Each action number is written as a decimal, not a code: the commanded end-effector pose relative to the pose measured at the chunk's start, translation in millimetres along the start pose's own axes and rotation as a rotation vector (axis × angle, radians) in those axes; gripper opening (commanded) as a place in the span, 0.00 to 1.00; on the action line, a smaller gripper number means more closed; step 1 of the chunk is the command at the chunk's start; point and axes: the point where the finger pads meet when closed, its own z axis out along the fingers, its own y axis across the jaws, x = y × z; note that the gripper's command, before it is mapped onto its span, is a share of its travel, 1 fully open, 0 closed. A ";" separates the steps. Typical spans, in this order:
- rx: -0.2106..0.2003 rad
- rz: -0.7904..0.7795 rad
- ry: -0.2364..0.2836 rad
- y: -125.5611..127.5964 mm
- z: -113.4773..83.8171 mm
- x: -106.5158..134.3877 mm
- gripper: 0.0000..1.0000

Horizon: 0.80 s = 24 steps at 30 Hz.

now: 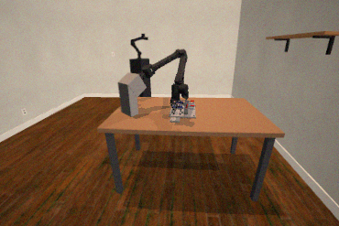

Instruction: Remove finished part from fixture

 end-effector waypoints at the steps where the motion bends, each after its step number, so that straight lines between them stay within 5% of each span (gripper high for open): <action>1: 0.022 0.003 -0.042 -11.0 -19.5 -14.2 0.85; 24: 0.020 0.024 -0.040 -13.5 -19.1 -8.6 0.85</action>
